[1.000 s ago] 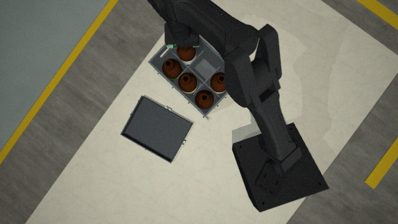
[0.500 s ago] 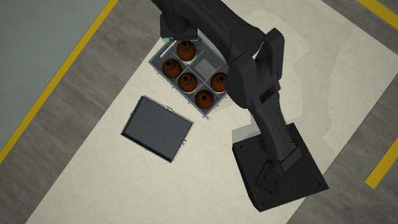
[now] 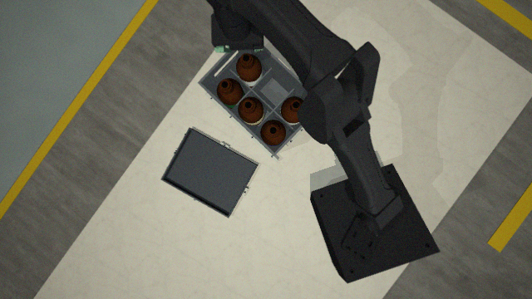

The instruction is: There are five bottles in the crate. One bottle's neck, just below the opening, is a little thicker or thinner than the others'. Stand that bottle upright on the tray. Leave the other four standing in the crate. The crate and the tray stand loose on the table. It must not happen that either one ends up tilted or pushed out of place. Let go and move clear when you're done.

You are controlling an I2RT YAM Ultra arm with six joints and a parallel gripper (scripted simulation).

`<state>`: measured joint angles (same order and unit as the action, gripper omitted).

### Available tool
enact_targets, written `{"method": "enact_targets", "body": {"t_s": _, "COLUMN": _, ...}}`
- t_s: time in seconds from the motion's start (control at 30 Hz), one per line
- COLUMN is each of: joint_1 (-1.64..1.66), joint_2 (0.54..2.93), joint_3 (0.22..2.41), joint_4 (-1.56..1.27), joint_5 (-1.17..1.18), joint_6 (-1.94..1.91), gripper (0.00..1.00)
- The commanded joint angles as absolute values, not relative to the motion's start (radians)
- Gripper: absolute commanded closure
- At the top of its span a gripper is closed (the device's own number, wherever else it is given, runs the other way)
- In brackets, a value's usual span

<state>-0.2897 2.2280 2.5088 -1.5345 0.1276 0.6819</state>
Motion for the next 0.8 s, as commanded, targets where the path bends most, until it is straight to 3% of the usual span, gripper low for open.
{"method": "enact_targets", "body": {"t_s": 0.0, "joint_1": -0.276, "joint_2": 2.203, "joint_3": 2.559, "joint_4": -1.555, "joint_5": 0.141, "joint_6": 0.682, "gripper": 0.39}}
{"method": "enact_targets", "body": {"t_s": 0.6, "joint_1": -0.275, "joint_2": 2.204, "joint_3": 2.569, "joint_4": -1.559, "joint_5": 0.141, "joint_6": 0.681, "gripper": 0.39}}
{"method": "enact_targets", "body": {"t_s": 0.63, "joint_1": -0.276, "joint_2": 2.204, "joint_3": 2.569, "joint_4": -1.559, "joint_5": 0.141, "joint_6": 0.681, "gripper": 1.0}}
{"method": "enact_targets", "body": {"t_s": 0.77, "joint_1": -0.276, "joint_2": 2.204, "joint_3": 2.569, "joint_4": -1.559, "joint_5": 0.141, "joint_6": 0.681, "gripper": 1.0}}
